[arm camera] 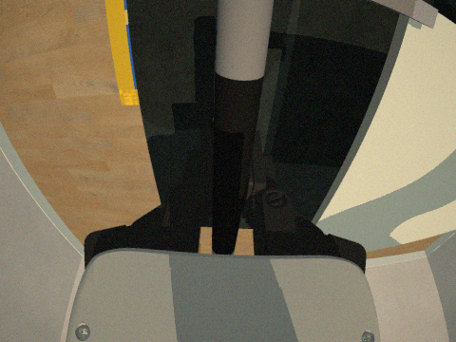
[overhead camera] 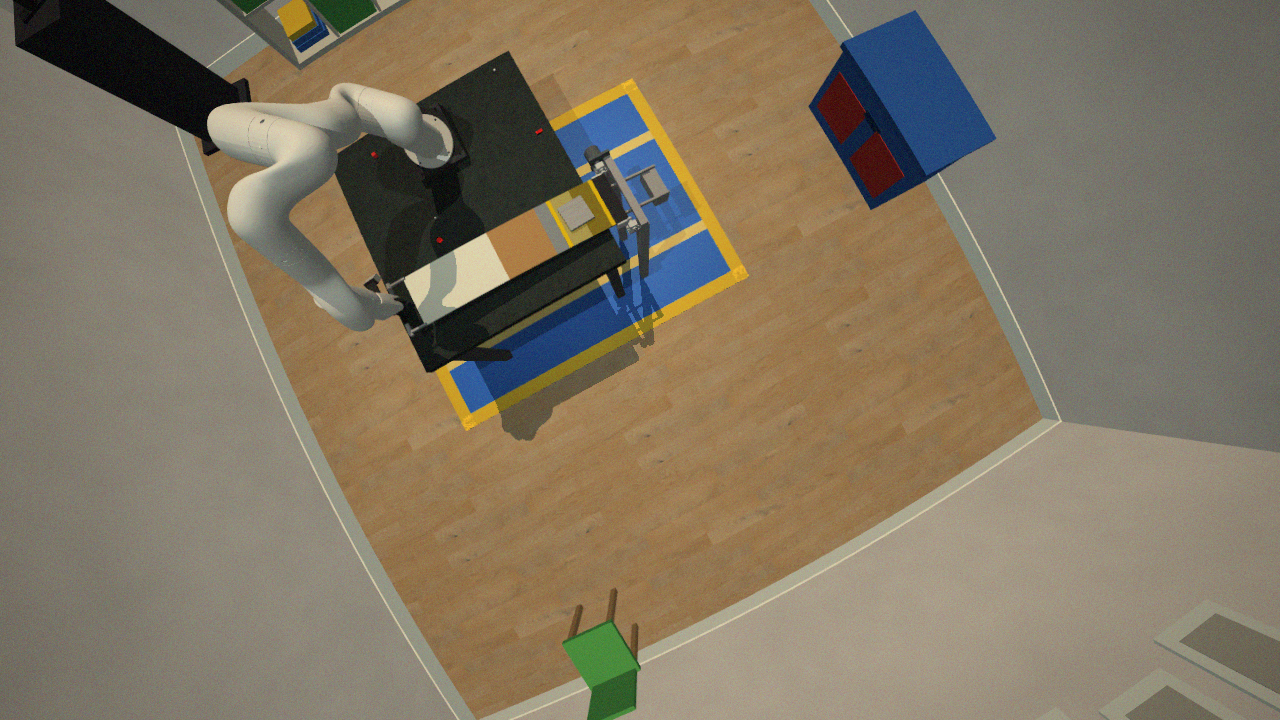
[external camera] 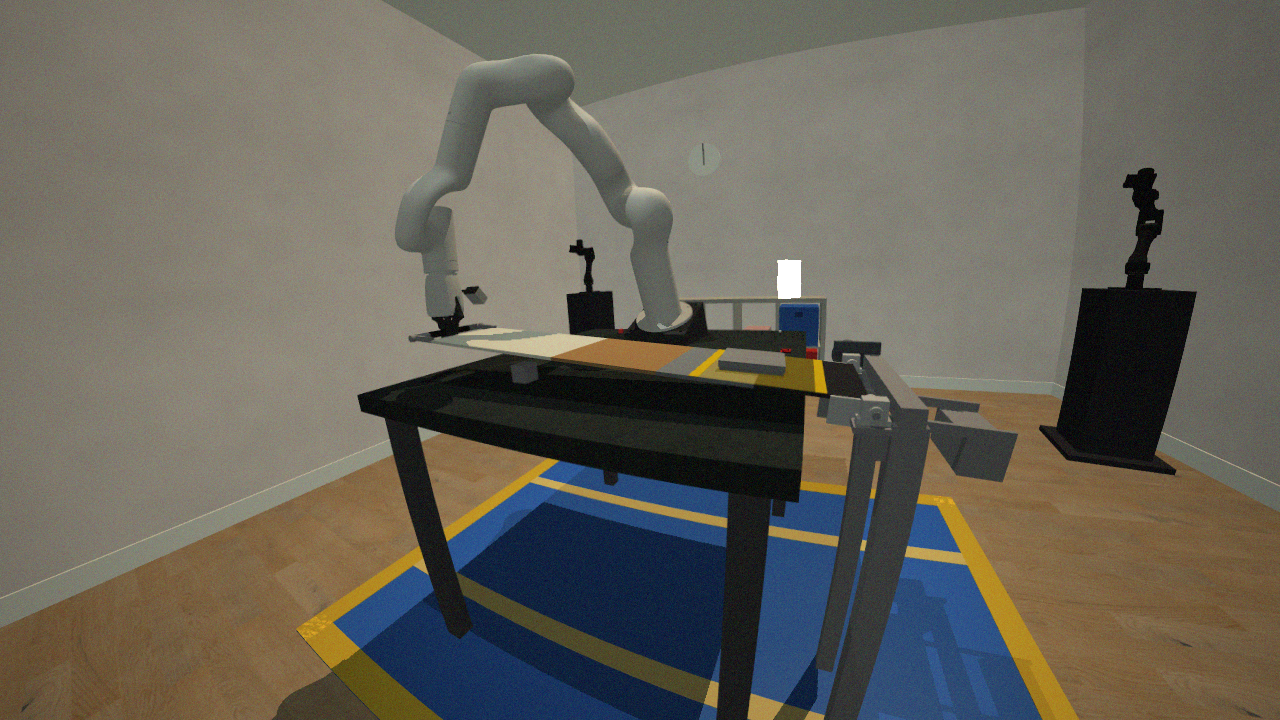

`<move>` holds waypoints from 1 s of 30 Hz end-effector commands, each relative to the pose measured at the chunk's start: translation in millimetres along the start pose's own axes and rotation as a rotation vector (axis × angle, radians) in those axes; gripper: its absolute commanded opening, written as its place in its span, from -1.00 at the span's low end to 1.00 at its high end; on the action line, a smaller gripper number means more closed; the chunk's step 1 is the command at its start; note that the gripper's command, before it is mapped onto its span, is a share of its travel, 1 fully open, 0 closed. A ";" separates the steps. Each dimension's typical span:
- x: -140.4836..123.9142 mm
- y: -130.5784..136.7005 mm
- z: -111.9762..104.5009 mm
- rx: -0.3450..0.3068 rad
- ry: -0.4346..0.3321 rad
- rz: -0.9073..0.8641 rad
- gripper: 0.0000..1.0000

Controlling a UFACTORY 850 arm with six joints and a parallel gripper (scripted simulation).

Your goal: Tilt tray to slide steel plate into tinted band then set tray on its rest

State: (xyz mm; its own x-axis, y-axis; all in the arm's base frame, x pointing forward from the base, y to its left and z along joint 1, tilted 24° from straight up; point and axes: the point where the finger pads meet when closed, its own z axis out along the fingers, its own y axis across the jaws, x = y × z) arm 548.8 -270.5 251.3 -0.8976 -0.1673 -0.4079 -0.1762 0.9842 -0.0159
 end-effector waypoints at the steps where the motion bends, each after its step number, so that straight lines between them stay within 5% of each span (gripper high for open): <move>1: -1.1 -1.6 11.3 0.001 -0.003 0.000 -1.00; 16: -1.2 -3.3 52.5 0.001 -0.003 0.000 -1.00; 30: -1.2 -3.4 61.9 0.001 -0.003 0.000 -1.00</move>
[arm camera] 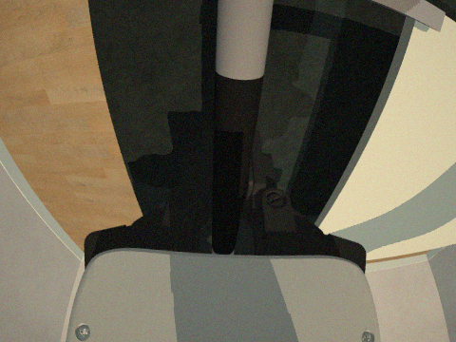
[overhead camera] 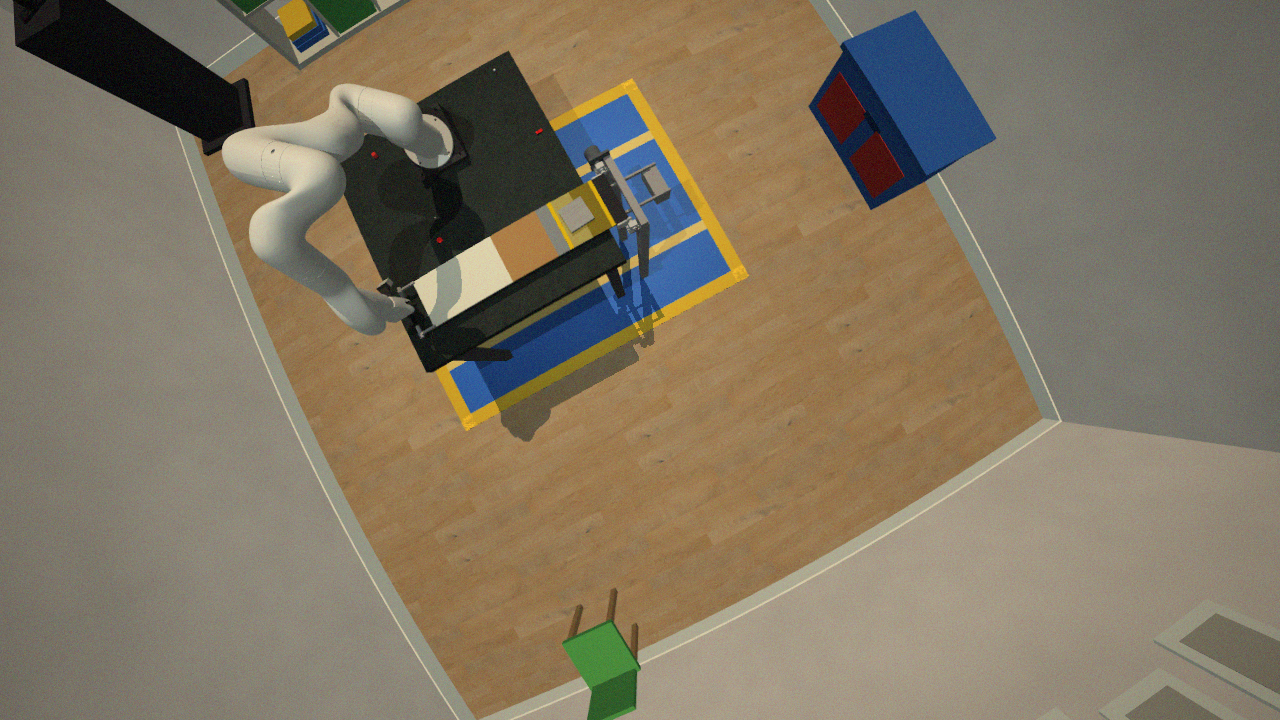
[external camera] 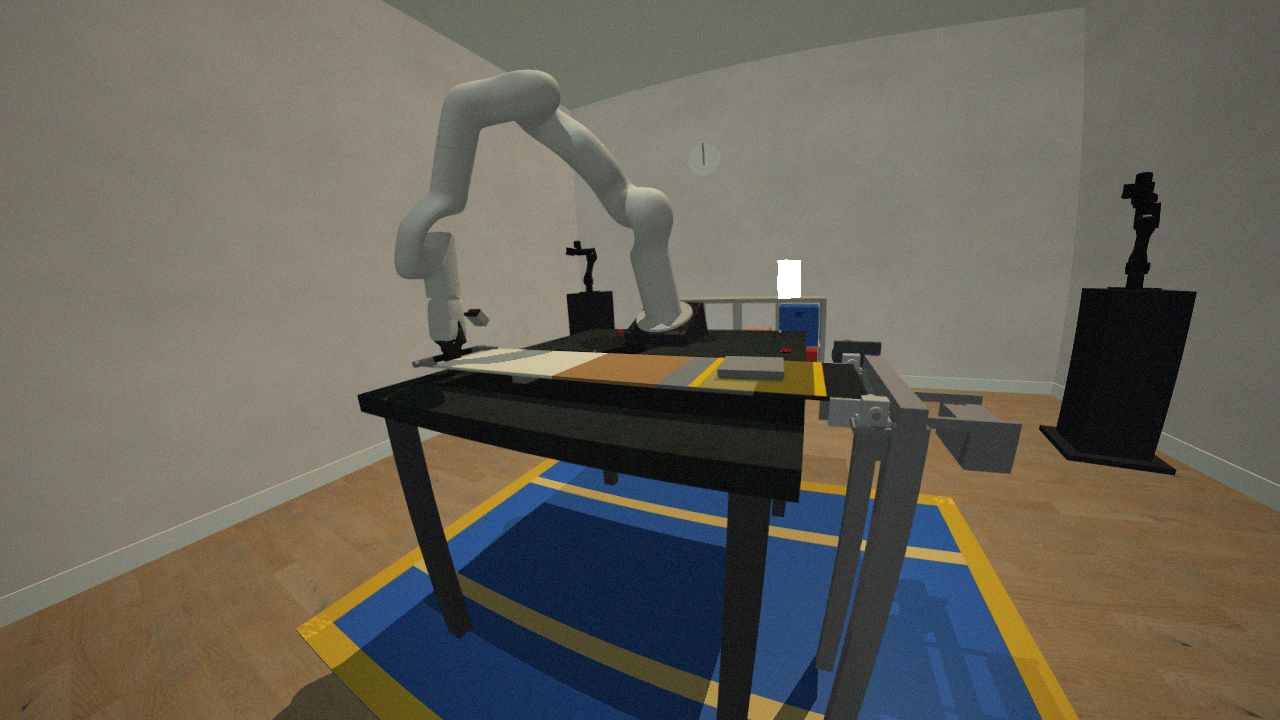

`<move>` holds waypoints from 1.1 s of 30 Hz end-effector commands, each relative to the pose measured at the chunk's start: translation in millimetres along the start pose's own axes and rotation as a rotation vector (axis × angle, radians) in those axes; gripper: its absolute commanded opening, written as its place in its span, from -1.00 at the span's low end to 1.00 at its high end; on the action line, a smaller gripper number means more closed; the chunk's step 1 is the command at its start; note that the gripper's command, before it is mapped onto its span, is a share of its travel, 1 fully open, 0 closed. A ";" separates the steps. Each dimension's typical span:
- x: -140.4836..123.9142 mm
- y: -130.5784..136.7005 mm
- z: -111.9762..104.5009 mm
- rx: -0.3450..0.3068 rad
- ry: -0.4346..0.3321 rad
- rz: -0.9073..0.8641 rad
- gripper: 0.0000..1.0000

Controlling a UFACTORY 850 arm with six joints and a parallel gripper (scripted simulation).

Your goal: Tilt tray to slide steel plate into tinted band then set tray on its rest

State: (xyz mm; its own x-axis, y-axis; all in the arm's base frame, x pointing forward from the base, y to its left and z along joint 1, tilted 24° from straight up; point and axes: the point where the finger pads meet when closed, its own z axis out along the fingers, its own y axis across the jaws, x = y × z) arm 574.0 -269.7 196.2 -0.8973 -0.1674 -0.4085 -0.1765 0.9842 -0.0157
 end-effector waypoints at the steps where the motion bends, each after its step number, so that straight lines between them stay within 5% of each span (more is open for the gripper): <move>1: -1.0 -0.7 2.1 0.001 -0.002 0.000 -1.00; 26: -0.9 -0.7 3.3 0.002 -0.002 0.000 -1.00; 27: -0.9 -0.7 3.3 0.002 -0.002 0.000 -0.19; 33: -0.9 -0.7 3.3 0.002 -0.002 0.000 -0.19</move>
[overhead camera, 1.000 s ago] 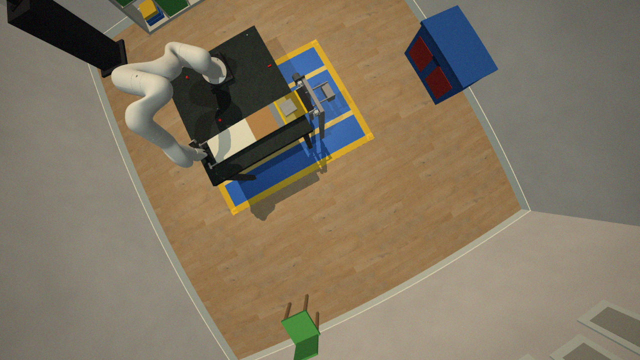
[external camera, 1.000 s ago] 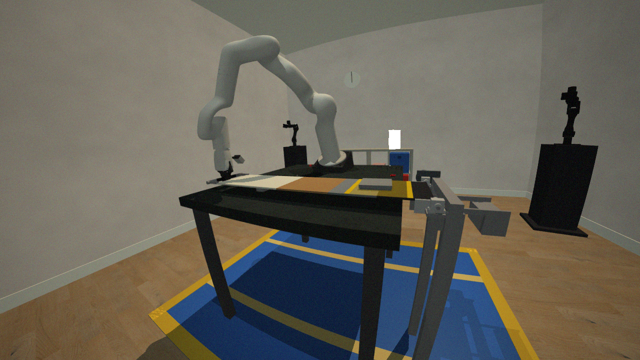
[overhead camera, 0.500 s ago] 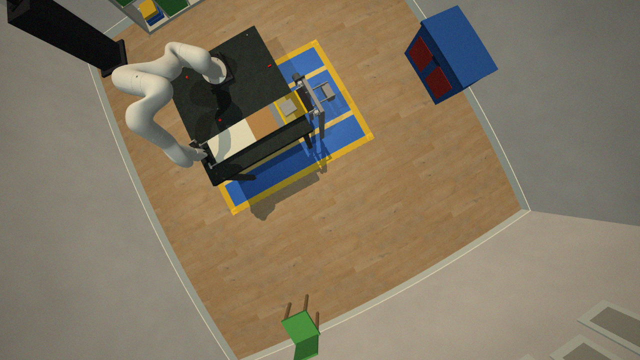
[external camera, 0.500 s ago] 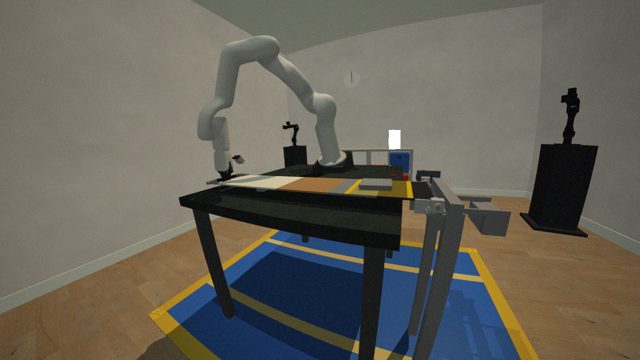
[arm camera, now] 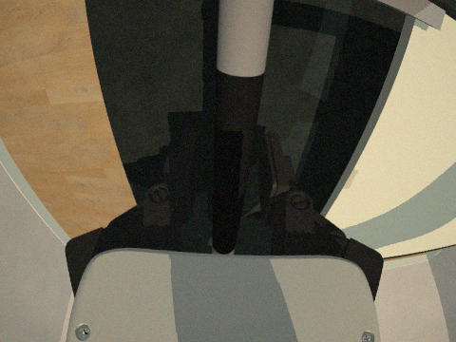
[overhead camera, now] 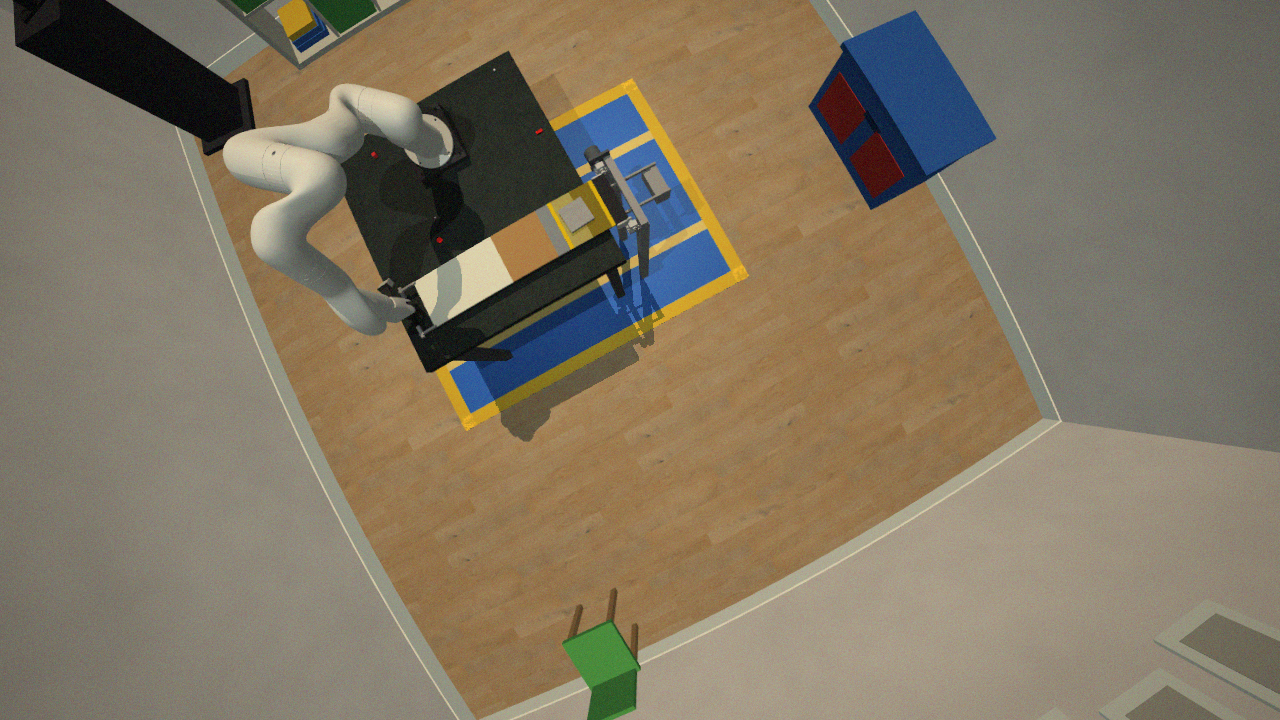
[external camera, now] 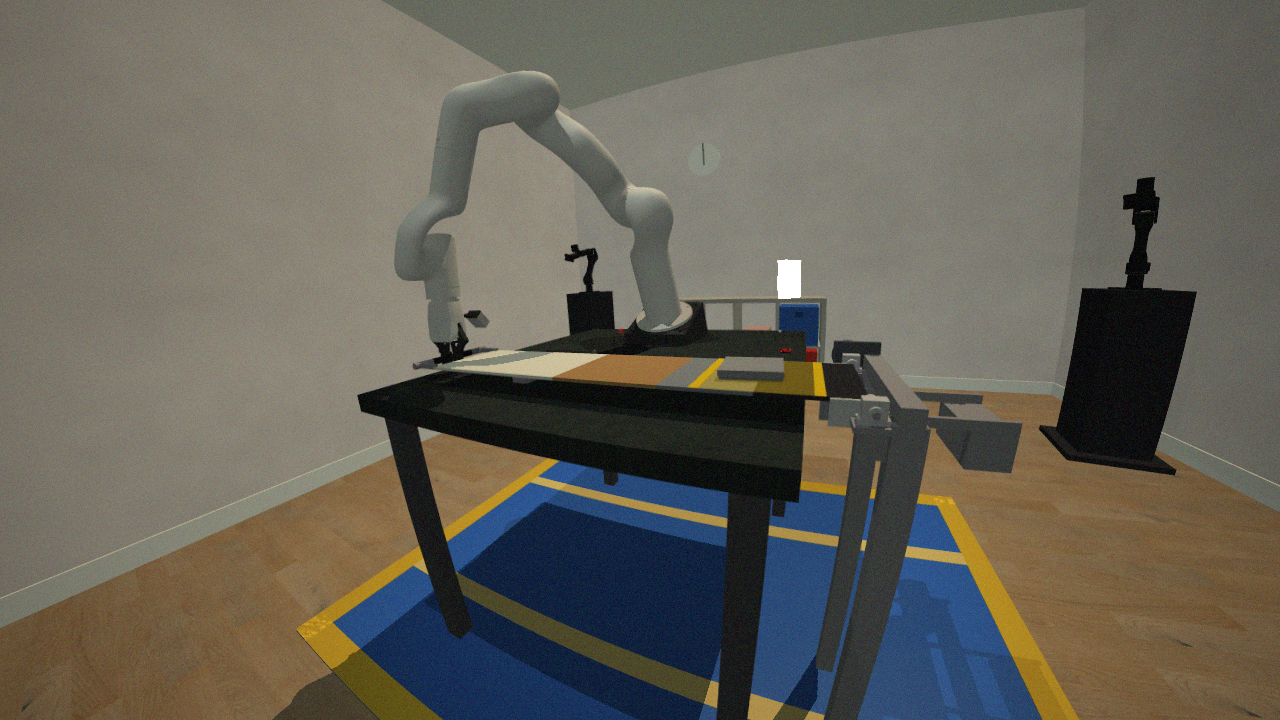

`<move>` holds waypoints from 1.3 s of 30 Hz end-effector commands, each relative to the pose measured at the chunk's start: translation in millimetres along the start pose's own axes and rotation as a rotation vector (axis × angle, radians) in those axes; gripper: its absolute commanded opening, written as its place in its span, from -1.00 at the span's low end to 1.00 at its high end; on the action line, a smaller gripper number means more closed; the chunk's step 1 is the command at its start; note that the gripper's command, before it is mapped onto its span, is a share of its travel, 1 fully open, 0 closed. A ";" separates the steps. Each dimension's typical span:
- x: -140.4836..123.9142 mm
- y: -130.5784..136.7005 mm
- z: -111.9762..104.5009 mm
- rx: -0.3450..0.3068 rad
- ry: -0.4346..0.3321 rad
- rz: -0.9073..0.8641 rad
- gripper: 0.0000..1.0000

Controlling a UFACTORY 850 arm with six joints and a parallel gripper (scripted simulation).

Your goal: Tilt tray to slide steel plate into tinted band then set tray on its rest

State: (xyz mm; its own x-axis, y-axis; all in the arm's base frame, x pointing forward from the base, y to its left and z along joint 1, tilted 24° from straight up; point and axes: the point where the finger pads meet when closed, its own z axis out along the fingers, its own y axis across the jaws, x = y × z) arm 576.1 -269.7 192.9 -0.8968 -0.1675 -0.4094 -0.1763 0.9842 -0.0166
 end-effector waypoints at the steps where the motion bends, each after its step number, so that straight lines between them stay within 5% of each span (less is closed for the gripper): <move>1: -0.4 -0.3 -0.5 0.001 -0.001 0.000 -0.19; 27: -0.4 -0.3 -2.3 0.001 -0.001 0.000 -0.19; 39: -0.4 -0.3 -32.2 0.000 -0.001 0.000 -0.19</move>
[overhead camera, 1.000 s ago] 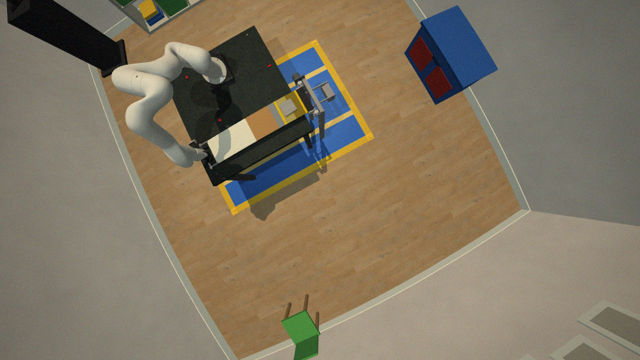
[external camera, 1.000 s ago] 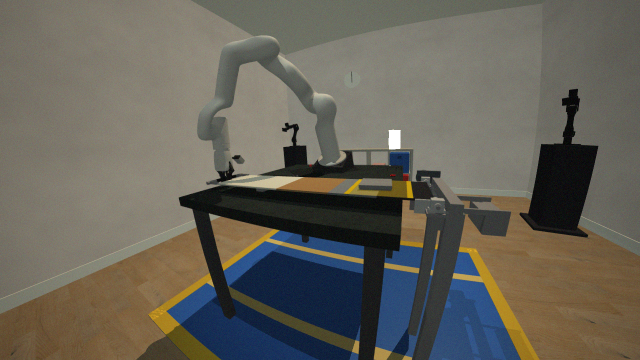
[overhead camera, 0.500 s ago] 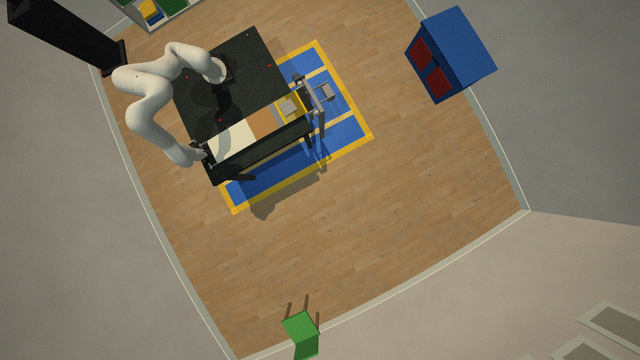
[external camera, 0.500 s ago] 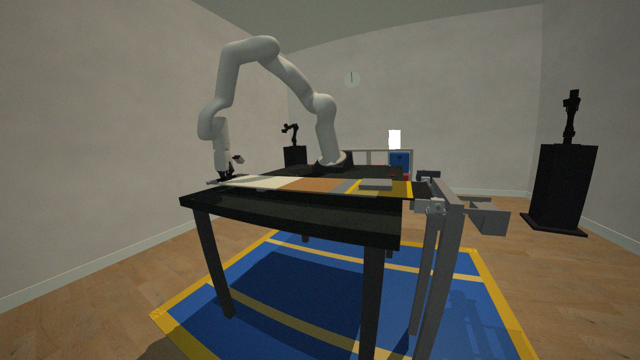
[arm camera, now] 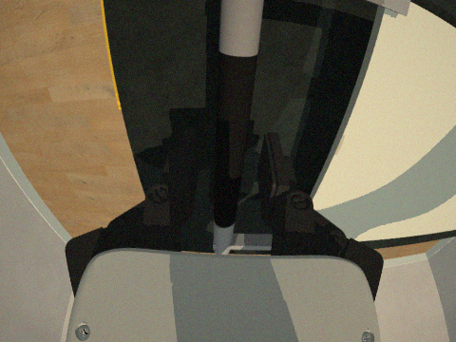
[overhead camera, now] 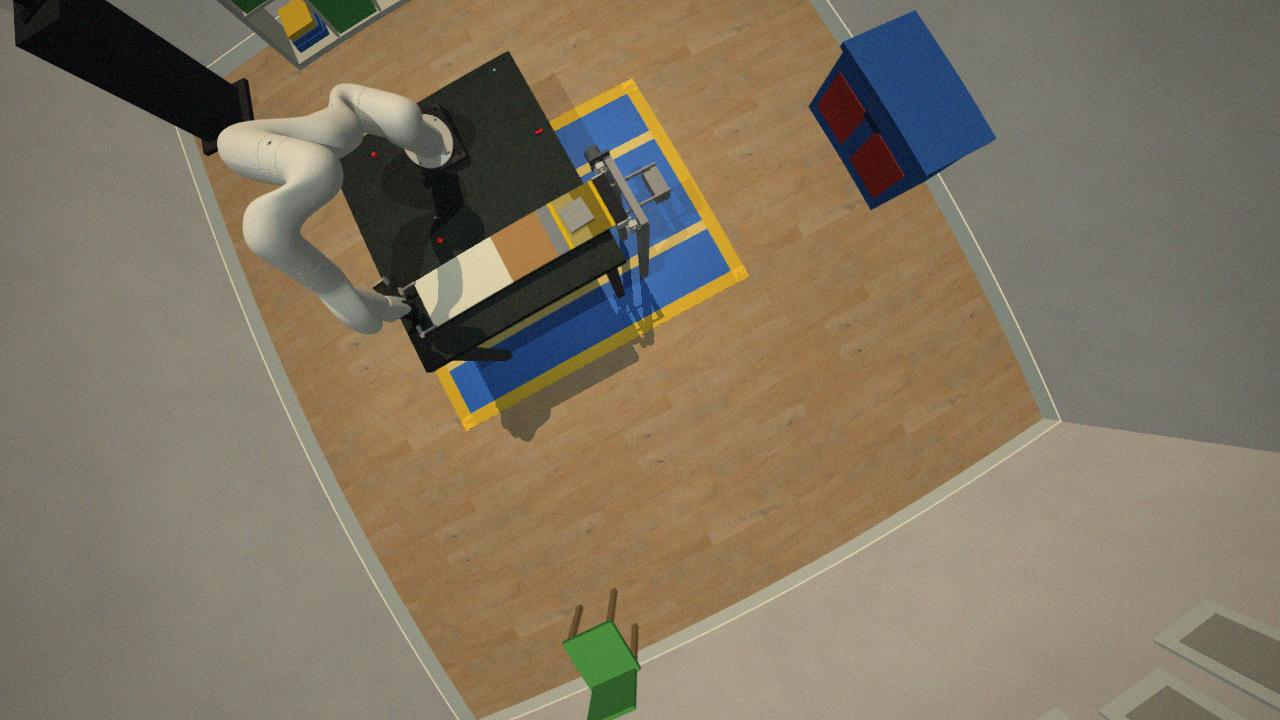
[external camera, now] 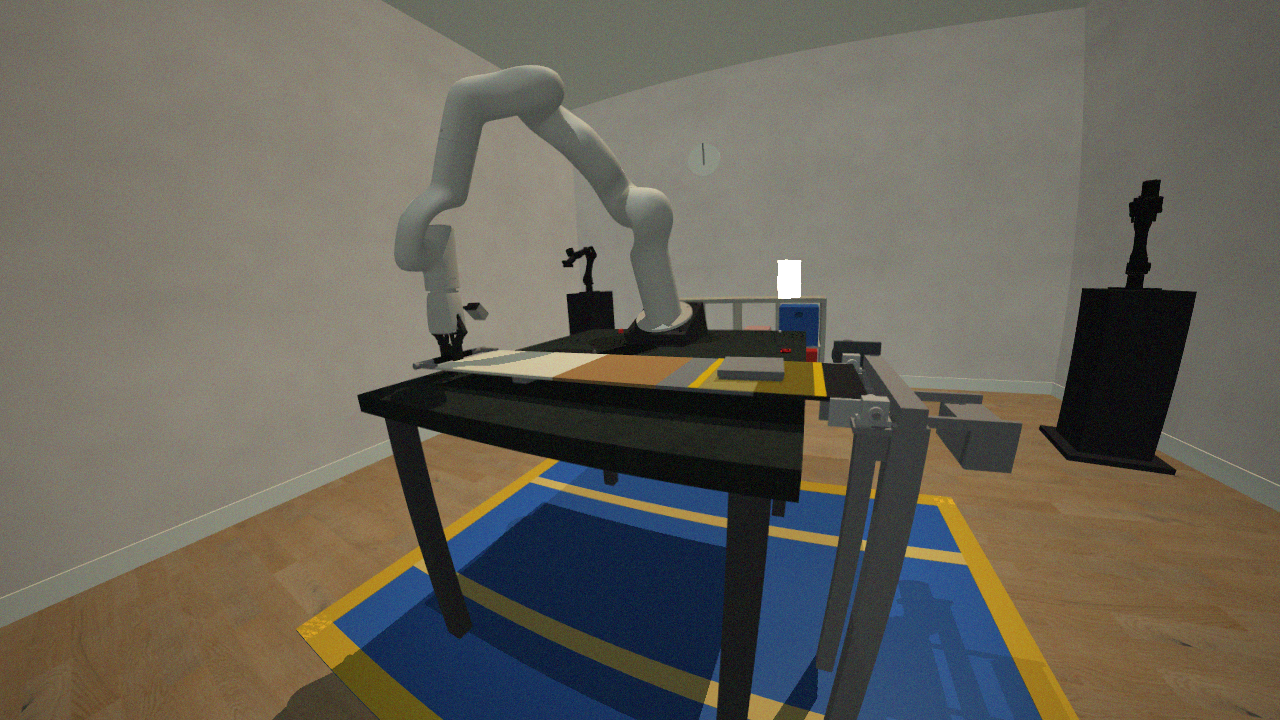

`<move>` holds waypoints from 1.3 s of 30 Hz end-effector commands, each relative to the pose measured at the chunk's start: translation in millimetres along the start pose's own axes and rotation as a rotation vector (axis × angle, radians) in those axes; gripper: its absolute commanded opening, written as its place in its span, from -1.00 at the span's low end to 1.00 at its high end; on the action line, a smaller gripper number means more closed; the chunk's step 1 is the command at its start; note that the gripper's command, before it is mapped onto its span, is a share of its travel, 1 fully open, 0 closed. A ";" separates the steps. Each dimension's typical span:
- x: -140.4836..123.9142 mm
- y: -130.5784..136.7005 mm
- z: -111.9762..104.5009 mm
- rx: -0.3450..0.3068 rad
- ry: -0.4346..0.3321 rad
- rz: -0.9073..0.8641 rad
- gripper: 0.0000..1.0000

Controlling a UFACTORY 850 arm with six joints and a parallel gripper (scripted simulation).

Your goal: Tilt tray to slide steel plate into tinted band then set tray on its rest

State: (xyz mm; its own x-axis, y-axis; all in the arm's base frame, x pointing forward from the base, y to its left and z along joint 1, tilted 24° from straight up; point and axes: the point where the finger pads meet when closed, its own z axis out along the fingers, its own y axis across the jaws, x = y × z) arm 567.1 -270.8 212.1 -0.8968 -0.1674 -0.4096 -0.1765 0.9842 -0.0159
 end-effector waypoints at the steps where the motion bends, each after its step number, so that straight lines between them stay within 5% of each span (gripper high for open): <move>1: -0.8 -0.5 -15.1 0.001 -0.001 0.000 -0.19; 19: -0.7 -0.4 -87.8 0.001 -0.001 0.000 -0.19; 31: -0.7 -0.4 -99.3 0.001 -0.001 0.000 -0.19; 32: -0.7 -0.4 -99.3 0.001 -0.001 0.000 1.00; 39: -0.7 -0.4 -99.3 0.001 -0.001 0.000 1.00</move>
State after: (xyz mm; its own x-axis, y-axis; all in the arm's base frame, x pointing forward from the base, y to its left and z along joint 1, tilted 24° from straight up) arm 527.1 -276.4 301.8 -0.8971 -0.1673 -0.4089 -0.1764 0.9842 -0.0157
